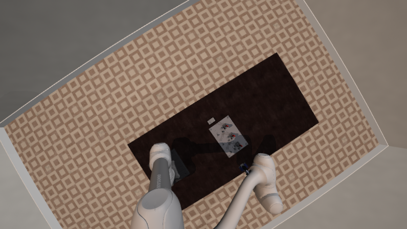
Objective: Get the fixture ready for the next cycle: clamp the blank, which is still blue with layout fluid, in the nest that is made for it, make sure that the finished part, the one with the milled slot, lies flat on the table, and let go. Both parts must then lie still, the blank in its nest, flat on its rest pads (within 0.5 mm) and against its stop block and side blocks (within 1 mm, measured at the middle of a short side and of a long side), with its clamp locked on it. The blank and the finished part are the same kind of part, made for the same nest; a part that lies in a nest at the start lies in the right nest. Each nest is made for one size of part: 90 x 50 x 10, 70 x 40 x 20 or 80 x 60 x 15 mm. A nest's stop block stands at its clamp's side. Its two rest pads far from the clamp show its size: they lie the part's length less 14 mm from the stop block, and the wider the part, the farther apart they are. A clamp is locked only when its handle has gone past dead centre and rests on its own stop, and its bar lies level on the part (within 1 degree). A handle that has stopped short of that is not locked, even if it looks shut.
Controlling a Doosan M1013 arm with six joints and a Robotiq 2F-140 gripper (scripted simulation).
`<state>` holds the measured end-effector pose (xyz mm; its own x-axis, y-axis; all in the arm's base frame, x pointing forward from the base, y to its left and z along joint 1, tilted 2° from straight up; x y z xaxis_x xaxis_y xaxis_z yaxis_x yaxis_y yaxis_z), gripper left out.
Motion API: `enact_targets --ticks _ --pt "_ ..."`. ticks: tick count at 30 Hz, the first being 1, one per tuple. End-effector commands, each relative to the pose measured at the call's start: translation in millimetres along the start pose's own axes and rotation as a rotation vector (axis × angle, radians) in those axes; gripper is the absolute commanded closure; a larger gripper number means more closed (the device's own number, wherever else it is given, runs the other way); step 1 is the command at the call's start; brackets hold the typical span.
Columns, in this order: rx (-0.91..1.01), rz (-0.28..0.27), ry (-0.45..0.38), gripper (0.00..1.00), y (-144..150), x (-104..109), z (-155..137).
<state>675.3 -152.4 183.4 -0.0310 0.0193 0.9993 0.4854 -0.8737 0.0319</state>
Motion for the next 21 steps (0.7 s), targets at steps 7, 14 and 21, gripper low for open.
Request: enact_targets --ticks 7,14,21 --pt "0.0 0.0 0.0 1.0 0.6 -7.7 2.3" --pt "0.0 0.0 0.0 1.0 1.2 -15.8 4.7" --pt "0.0 0.0 0.0 1.0 1.6 -21.6 6.4"
Point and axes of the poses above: the point where the finger pads meet when closed, its own x axis back along the fingers, its own y axis across the jaws, z = x × y, the point moved 4 cm from there along x, back along the fingers, and after that the axes turned 14 degrees about x, right-handed, at the moved point
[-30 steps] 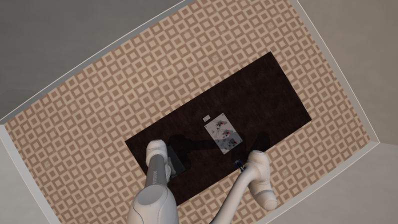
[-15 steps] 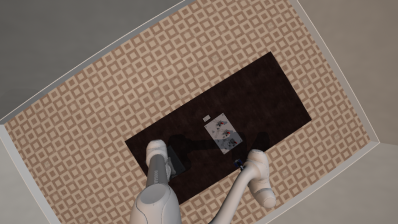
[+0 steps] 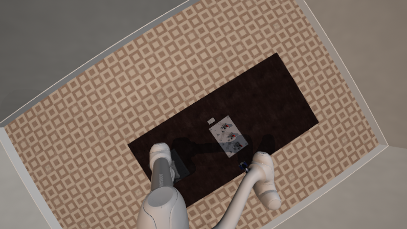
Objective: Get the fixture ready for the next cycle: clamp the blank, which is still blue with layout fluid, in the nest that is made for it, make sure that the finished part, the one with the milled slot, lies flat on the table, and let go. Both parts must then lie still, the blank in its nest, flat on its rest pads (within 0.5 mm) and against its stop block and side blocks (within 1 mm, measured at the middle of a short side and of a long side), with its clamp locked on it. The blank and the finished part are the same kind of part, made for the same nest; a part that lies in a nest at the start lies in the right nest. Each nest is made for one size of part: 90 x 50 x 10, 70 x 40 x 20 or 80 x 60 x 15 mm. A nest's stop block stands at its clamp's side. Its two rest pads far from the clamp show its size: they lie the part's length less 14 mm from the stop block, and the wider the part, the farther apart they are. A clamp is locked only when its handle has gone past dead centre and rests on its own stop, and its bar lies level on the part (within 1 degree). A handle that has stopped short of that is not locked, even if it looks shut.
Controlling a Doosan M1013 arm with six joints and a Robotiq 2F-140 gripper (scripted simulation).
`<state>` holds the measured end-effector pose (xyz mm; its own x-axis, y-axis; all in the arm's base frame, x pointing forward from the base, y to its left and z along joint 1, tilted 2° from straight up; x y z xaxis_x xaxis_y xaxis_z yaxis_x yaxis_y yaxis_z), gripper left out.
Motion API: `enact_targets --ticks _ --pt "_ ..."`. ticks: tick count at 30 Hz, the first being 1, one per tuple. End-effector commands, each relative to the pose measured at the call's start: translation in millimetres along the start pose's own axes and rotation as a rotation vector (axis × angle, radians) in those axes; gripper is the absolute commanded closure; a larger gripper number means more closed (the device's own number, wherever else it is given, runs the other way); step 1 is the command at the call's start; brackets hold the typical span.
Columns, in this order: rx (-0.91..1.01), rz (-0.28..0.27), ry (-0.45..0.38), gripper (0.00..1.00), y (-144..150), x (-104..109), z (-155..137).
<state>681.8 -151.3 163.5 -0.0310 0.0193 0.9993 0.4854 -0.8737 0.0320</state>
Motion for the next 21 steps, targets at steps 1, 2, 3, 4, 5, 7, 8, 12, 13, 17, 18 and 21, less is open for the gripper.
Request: enact_targets --ticks 1,2,3,4,5,7,8,12,13,17,18,21 --pt "0.0 0.0 0.0 1.0 0.1 -2.1 0.7" --pt "0.0 0.0 0.0 1.0 0.1 -2.1 0.7" --pt "0.0 0.0 0.0 1.0 0.1 -2.1 0.7" --pt "0.0 0.0 0.0 1.0 0.2 -2.5 0.8" --pt "0.0 0.0 0.0 1.0 0.2 -2.9 0.9" --pt "0.0 0.0 0.0 1.0 0.2 -3.4 1.0" --pt "0.0 0.0 0.0 1.0 0.3 -3.5 1.1" --pt "0.0 0.0 0.0 1.0 0.3 -3.7 1.1" --pt "0.0 0.0 0.0 1.0 0.3 -3.7 1.1" --pt "0.0 0.0 0.0 1.0 0.3 -3.7 1.1" --pt "0.0 0.0 0.0 1.0 0.3 -3.7 1.1" --pt "0.0 0.0 0.0 1.0 0.3 -3.7 1.1"
Point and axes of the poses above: the point where the finger pads meet when closed, its own x axis back along the fingers, its own y axis across the jaws, z = x × y, the point moved 4 cm from there along x, back along the fingers, and after that the axes turned 14 degrees about x, right-handed, at the moved point
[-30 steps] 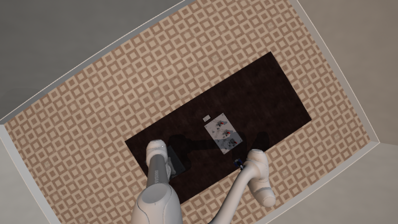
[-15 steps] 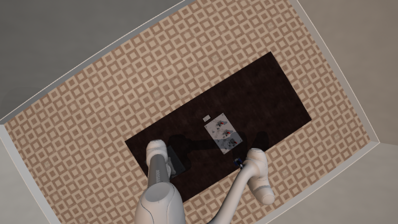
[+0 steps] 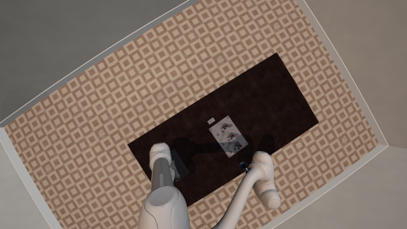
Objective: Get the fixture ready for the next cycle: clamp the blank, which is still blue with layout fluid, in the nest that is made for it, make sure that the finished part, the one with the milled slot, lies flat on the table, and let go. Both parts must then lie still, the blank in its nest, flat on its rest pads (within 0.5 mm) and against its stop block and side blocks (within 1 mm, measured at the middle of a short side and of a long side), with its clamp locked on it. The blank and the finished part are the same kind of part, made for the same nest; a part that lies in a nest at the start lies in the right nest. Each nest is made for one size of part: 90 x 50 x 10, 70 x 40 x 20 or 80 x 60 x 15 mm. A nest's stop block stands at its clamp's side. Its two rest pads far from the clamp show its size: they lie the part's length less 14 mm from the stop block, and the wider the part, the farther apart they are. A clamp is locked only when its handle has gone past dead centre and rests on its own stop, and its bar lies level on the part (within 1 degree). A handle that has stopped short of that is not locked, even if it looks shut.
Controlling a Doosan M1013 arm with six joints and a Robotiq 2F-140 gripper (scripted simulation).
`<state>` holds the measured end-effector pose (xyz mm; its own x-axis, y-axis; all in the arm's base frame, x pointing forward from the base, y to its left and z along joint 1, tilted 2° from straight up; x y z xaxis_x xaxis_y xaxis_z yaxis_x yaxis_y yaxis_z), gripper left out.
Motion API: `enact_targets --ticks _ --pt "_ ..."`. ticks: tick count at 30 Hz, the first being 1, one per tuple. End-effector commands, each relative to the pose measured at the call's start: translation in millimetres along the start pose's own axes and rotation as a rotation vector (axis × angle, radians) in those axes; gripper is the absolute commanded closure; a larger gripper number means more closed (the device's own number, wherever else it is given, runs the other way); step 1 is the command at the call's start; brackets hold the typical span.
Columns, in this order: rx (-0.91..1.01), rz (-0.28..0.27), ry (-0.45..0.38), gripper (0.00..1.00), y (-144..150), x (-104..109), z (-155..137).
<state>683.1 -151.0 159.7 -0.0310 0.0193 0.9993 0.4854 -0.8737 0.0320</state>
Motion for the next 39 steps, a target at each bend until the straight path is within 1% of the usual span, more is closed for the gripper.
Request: enact_targets --ticks 1,16,22,26,31,33,39 --pt "0.0 0.0 0.0 1.0 0.0 0.1 0.0" --pt "0.0 0.0 0.0 1.0 -0.3 0.1 0.1" --pt "0.0 0.0 0.0 1.0 -5.9 -0.2 1.6" --pt "0.0 0.0 0.0 1.0 -15.6 -0.9 4.1" --pt "0.0 0.0 0.0 1.0 -34.4 -2.1 9.0" --pt "0.0 0.0 0.0 1.0 -34.4 -2.1 9.0" --pt "0.0 0.0 0.0 1.0 -63.7 -4.0 16.8"
Point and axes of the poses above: the point where the finger pads meet when closed, its own x axis back along the fingers, its own y axis across the jaws, z = x × y, the point moved 4 cm from there along x, back along the fingers, and after that the axes turned 14 degrees about x, right-handed, at the moved point
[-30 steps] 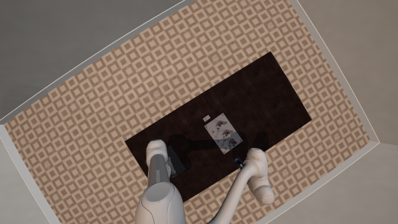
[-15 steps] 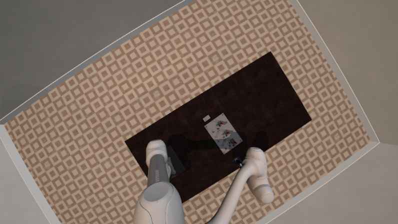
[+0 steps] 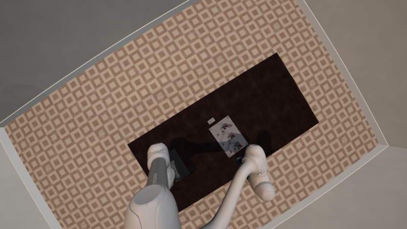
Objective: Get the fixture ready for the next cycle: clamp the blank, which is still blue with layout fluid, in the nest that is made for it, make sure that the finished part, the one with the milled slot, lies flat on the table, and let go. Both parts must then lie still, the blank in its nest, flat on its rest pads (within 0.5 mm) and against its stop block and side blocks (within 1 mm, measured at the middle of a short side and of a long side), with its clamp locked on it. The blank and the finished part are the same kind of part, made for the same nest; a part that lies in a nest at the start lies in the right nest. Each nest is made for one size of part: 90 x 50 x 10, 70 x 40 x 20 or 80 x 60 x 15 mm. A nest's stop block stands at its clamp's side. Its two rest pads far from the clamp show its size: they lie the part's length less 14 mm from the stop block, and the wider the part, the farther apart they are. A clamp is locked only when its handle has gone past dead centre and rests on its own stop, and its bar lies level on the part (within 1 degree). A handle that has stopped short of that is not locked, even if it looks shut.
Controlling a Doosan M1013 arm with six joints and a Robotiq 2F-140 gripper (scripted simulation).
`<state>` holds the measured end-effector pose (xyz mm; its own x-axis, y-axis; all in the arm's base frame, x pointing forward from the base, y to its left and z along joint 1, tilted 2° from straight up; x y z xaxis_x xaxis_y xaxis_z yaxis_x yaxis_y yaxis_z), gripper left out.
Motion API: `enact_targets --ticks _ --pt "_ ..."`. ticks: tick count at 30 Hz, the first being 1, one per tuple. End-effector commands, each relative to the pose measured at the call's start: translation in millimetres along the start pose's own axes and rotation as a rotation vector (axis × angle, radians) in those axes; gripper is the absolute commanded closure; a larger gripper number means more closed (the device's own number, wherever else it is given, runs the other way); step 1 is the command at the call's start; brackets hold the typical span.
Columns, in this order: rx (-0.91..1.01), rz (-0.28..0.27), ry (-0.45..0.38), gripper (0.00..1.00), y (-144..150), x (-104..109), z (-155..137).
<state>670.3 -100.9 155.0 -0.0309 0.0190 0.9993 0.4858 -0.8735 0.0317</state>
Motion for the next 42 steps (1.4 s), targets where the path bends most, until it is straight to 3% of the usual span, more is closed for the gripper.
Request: enact_targets --ticks 1,9,21,42 --pt "0.0 0.0 0.0 1.0 -18.8 -1.1 5.1" --pt "0.0 0.0 0.0 1.0 -59.4 -3.7 15.7" --pt "0.0 0.0 0.0 1.0 -93.6 -6.0 24.7" --pt "0.0 0.0 0.0 1.0 -102.2 -6.6 27.0"
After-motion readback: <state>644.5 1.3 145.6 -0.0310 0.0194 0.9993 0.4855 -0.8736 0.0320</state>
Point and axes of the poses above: the point where the finger pads meet when closed, its own x axis back along the fingers, its own y axis across the jaws, z = x × y, the point moved 4 cm from there along x, back along the fingers, and after that the axes turned 14 degrees about x, right-handed, at the moved point
